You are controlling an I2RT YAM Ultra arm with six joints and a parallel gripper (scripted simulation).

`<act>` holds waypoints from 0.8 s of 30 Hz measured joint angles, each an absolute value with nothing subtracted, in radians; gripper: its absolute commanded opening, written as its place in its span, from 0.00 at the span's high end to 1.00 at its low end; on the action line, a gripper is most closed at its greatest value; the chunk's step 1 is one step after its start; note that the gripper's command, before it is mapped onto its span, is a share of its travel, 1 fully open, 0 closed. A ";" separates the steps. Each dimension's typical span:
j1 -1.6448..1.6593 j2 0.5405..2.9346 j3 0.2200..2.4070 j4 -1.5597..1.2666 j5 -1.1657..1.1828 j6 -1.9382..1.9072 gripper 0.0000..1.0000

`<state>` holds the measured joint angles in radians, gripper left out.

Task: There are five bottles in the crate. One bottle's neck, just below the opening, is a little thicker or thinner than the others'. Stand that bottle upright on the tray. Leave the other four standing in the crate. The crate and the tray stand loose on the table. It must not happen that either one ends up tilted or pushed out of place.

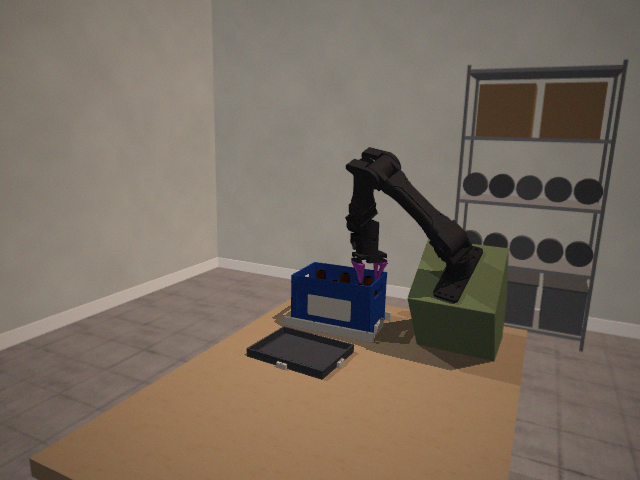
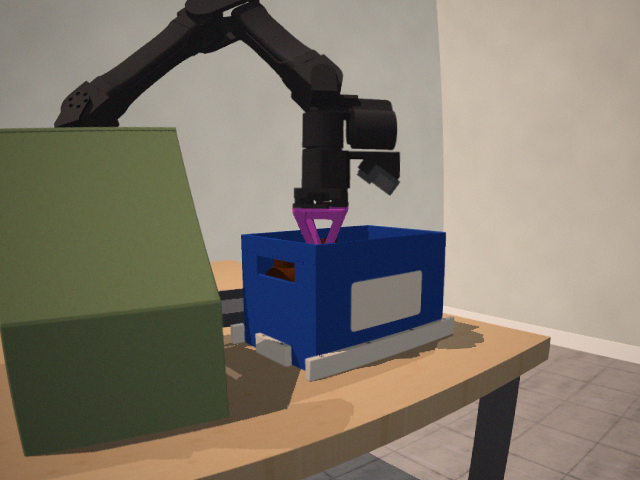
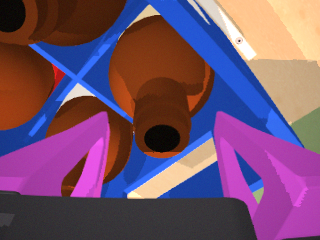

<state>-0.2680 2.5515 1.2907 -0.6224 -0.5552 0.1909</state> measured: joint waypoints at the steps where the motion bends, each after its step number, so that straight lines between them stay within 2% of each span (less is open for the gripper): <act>1: -0.268 2.552 1.291 -0.620 -0.555 0.192 0.39; 24: -0.263 2.556 1.287 -0.598 -0.557 0.201 0.39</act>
<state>-0.2634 2.5561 1.2873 -0.5983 -0.5568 0.2012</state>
